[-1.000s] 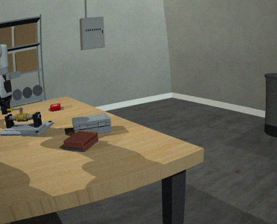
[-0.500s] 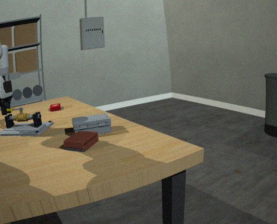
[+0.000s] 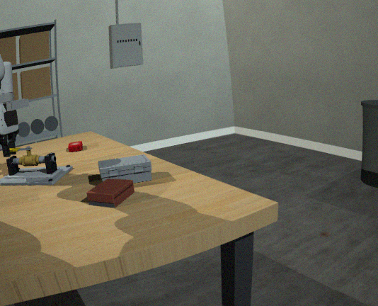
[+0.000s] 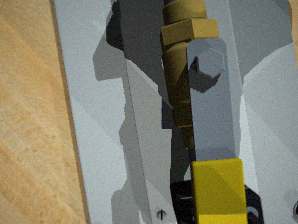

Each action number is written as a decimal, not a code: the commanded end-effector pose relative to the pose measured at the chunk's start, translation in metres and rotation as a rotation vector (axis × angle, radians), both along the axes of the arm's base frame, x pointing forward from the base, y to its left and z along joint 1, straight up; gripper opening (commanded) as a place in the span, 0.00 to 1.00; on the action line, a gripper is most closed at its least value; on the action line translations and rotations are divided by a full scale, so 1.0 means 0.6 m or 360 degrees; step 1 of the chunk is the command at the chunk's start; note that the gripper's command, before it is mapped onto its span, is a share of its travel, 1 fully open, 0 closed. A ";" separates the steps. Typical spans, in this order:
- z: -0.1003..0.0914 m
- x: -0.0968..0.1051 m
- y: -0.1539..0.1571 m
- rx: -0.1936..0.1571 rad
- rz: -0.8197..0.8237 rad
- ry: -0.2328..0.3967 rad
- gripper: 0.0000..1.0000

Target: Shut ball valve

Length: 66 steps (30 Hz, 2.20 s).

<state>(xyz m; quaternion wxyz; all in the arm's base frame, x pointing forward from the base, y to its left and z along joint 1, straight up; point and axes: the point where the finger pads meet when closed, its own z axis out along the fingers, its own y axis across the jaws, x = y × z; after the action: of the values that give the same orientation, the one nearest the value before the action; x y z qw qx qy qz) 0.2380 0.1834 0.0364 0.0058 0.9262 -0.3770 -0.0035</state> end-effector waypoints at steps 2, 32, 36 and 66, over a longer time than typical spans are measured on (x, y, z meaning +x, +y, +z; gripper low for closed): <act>0.006 0.014 0.010 0.0015 -0.0079 -0.0020 0.00; 0.006 0.032 0.025 0.0014 -0.0329 -0.0021 0.00; 0.006 0.036 0.028 0.0013 -0.0387 -0.0021 0.00; 0.006 0.058 0.039 0.0012 -0.0656 -0.0022 0.00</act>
<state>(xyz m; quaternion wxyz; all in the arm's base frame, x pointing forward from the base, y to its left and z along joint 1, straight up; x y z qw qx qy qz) 0.2684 0.2046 0.0387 0.0014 0.8385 -0.5449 -0.0007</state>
